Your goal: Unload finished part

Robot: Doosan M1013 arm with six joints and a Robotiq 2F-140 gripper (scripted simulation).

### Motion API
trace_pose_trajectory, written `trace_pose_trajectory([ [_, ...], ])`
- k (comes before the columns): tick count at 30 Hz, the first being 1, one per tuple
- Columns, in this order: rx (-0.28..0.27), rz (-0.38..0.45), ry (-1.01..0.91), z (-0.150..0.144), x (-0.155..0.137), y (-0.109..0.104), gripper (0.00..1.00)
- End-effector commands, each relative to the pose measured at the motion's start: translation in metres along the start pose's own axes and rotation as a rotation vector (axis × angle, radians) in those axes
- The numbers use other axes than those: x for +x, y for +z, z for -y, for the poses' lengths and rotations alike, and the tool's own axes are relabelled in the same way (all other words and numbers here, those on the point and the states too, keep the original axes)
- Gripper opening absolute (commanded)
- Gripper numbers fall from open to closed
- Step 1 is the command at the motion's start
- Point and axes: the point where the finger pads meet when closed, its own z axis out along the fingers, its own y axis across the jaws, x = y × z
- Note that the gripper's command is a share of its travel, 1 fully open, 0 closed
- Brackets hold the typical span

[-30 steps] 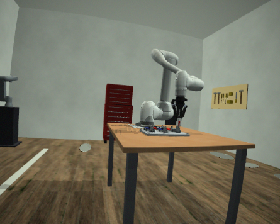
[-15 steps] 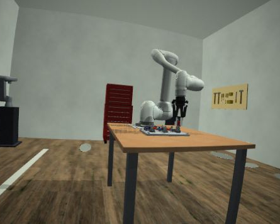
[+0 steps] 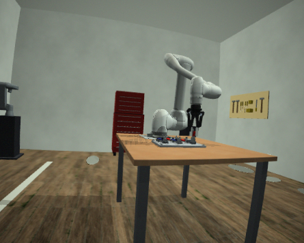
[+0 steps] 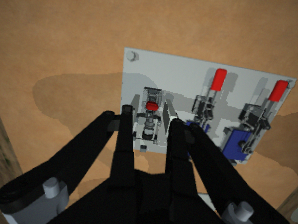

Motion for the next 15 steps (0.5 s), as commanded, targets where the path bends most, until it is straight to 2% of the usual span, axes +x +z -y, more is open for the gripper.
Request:
trace_pose_trajectory([
  [1, 0.0, 0.0, 0.0, 0.0, 0.0, 0.0, 0.28],
  [9, 0.0, 0.0, 0.0, 0.0, 0.0, -0.001, 0.28],
  [15, 0.0, 0.0, 0.0, 0.0, 0.0, -0.01, 0.28],
])
